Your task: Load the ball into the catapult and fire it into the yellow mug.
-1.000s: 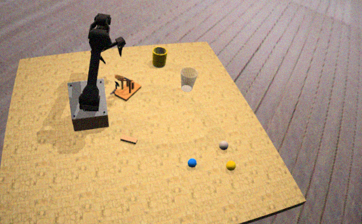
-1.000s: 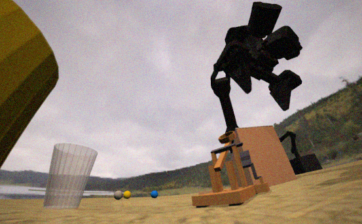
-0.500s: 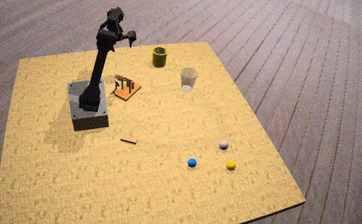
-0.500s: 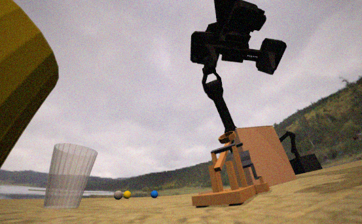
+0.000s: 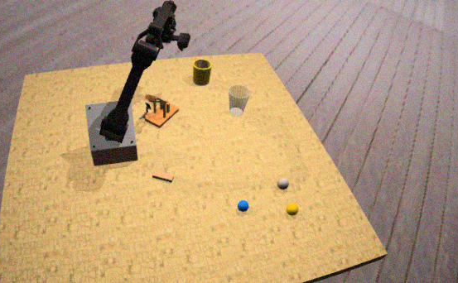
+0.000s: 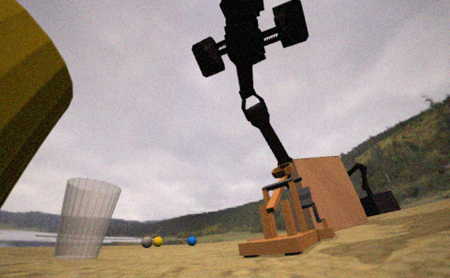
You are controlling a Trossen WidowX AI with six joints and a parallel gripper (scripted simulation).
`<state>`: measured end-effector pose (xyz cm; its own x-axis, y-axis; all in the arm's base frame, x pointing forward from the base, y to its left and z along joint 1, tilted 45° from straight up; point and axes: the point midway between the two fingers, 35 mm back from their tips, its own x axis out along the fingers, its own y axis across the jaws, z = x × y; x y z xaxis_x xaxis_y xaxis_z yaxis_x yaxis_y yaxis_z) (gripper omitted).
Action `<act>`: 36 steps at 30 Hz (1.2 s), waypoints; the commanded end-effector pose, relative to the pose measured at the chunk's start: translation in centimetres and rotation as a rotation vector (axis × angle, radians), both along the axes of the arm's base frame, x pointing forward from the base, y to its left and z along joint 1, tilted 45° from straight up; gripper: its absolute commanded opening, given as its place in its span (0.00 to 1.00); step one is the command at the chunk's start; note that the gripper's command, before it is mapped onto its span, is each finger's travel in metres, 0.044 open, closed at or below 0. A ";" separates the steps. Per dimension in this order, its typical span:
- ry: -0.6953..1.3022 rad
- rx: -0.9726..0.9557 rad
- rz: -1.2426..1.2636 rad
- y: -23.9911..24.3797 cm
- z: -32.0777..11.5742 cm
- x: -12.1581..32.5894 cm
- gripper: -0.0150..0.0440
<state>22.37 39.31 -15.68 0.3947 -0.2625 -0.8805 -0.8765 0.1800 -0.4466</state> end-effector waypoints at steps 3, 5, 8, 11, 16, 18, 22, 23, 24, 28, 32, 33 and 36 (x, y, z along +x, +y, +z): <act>-0.065 0.133 -0.109 1.6 1.2 3.2 1.00; -0.085 0.178 -0.146 2.1 1.7 4.3 1.00; -0.115 0.245 -0.201 2.8 2.4 5.9 1.00; -0.147 0.312 -0.255 3.4 3.2 7.5 1.00; -0.174 0.365 -0.298 3.9 3.9 8.8 1.00; -0.174 0.365 -0.298 3.9 3.9 8.8 1.00; -0.174 0.365 -0.298 3.9 3.9 8.8 1.00; -0.174 0.365 -0.298 3.9 3.9 8.8 1.00; -0.175 0.365 -0.298 3.8 3.9 8.9 1.00; -0.181 0.365 -0.303 3.3 4.4 8.9 1.00; -0.181 0.365 -0.303 3.3 4.4 8.9 1.00; -0.181 0.365 -0.303 3.3 4.4 8.9 1.00; -0.181 0.365 -0.303 3.3 4.4 8.9 1.00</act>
<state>31.31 42.90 -11.10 0.5040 -0.0692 -0.8609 -0.6775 0.5866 -0.4438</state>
